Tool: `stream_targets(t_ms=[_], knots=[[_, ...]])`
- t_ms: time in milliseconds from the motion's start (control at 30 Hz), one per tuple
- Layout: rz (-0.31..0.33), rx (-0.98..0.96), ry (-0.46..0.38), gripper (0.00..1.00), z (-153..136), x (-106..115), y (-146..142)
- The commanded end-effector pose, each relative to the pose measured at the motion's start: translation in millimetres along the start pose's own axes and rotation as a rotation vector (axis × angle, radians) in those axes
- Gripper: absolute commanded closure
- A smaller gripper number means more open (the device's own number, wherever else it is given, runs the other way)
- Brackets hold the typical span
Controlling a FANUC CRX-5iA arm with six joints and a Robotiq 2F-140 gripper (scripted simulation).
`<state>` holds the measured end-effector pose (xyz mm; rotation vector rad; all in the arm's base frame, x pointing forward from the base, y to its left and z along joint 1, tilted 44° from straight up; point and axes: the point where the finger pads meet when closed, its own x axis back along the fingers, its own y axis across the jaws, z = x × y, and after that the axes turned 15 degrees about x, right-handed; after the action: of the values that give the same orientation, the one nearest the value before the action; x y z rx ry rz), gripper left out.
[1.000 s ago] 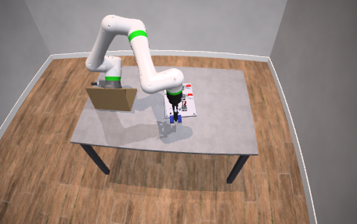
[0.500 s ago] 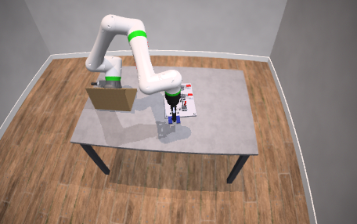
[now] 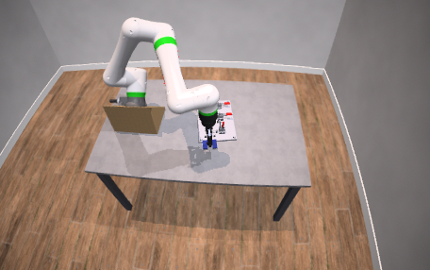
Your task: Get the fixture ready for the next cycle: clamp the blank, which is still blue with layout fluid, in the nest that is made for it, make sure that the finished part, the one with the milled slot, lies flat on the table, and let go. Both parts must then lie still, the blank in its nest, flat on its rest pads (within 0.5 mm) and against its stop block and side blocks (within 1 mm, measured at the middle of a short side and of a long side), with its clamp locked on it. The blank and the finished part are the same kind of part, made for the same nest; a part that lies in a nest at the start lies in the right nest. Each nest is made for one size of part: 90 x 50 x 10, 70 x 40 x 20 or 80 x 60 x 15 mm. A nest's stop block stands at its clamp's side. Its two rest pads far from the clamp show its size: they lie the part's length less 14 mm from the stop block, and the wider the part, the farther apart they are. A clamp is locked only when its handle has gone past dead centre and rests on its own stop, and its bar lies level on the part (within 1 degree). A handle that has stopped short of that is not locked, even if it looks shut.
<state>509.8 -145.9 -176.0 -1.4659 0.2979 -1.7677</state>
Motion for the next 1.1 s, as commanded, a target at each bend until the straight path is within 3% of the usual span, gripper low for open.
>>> stream_targets(t_ms=[0, 433, 1067], knots=[[0.000, 0.000, 0.000, 1.00, 0.1, 0.2, 0.0], [0.000, 0.000, 0.000, 1.00, 4.7, -0.9, -16.6], [0.000, 0.000, 0.000, 1.00, 27.3, -6.1, -96.6]])
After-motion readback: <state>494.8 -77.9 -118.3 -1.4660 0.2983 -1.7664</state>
